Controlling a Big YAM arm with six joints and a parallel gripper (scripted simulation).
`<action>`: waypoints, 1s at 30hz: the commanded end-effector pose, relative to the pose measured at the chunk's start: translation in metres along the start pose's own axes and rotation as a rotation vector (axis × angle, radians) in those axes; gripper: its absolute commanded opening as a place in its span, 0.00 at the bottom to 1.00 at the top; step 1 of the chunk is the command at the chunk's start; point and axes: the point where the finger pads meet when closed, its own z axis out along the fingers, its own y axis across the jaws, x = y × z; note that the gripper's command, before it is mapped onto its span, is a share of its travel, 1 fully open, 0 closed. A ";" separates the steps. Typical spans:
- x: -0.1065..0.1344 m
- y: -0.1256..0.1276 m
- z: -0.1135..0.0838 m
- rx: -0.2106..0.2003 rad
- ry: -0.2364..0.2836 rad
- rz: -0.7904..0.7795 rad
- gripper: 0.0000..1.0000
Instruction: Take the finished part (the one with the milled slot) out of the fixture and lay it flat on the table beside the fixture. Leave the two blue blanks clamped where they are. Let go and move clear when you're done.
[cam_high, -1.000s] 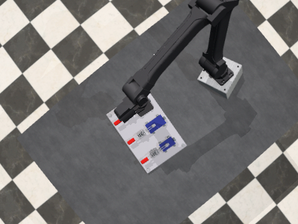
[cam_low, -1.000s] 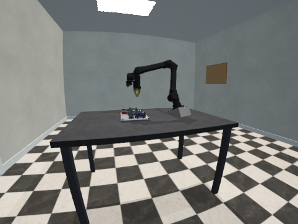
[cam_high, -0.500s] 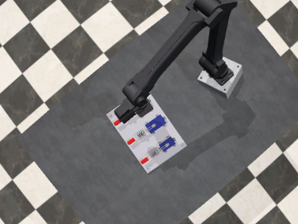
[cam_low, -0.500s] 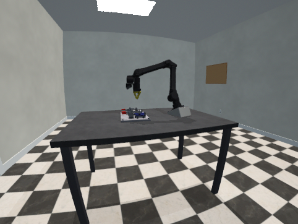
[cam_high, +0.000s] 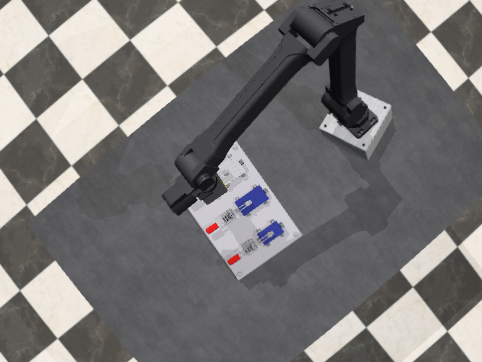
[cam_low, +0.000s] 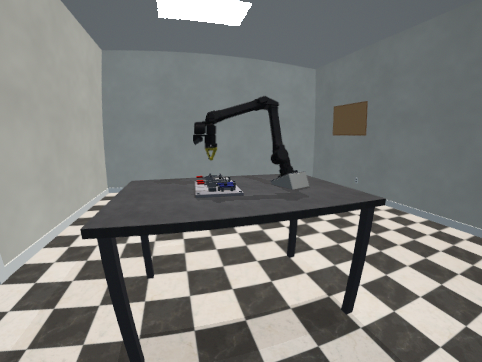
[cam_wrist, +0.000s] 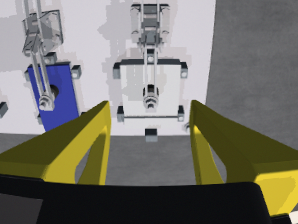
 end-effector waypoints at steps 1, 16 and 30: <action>-0.038 -0.009 -0.008 -0.001 -0.013 0.009 0.45; -0.087 -0.010 -0.006 0.000 -0.013 0.011 0.45; -0.073 -0.003 0.023 0.001 0.016 -0.003 0.45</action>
